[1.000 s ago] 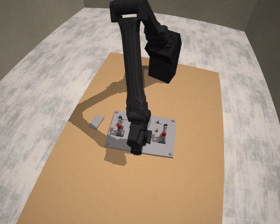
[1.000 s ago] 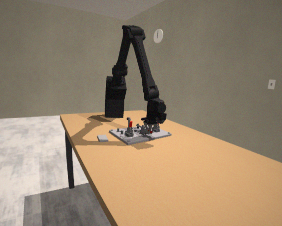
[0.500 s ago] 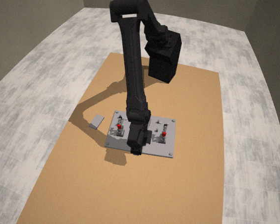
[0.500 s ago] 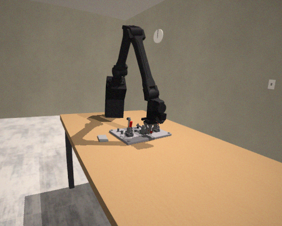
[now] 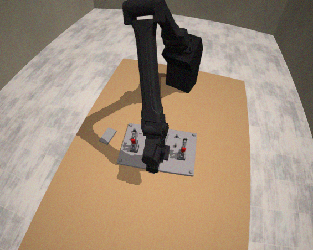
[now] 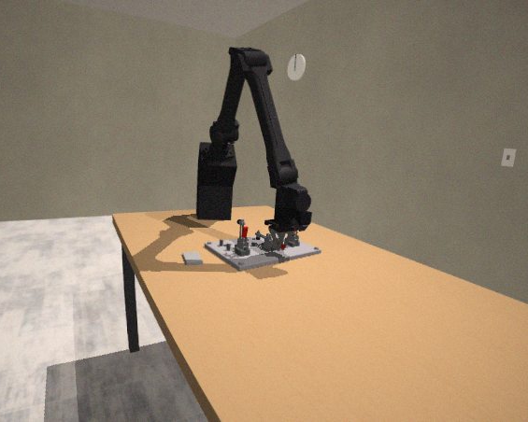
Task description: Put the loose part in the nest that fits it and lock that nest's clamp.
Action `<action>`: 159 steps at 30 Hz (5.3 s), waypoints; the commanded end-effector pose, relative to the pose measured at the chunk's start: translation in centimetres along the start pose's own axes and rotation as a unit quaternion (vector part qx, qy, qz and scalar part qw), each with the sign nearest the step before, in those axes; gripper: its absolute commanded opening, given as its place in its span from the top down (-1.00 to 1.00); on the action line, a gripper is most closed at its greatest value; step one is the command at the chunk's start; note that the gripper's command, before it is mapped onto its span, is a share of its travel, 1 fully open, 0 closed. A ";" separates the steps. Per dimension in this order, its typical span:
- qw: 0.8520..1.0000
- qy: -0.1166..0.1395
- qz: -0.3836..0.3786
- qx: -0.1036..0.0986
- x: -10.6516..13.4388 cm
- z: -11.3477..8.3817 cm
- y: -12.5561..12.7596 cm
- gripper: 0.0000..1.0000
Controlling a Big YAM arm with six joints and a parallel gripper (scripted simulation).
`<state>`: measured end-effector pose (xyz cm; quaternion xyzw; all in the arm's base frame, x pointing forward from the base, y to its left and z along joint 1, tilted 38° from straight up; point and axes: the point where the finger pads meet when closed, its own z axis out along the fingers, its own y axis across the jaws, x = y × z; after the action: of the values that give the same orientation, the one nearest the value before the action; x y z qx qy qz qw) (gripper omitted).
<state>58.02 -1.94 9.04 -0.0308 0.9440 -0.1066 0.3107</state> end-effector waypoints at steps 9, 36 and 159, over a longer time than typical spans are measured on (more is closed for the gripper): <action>1.000 -0.011 0.004 0.001 -1.5 -1.1 -0.4 1.00; 1.000 -0.005 0.002 -0.002 0.7 -3.1 0.4 1.00; 1.000 -0.002 0.002 0.005 5.9 -4.0 -0.9 1.00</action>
<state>52.67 -1.89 9.10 -0.0300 0.9404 -0.1048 0.3222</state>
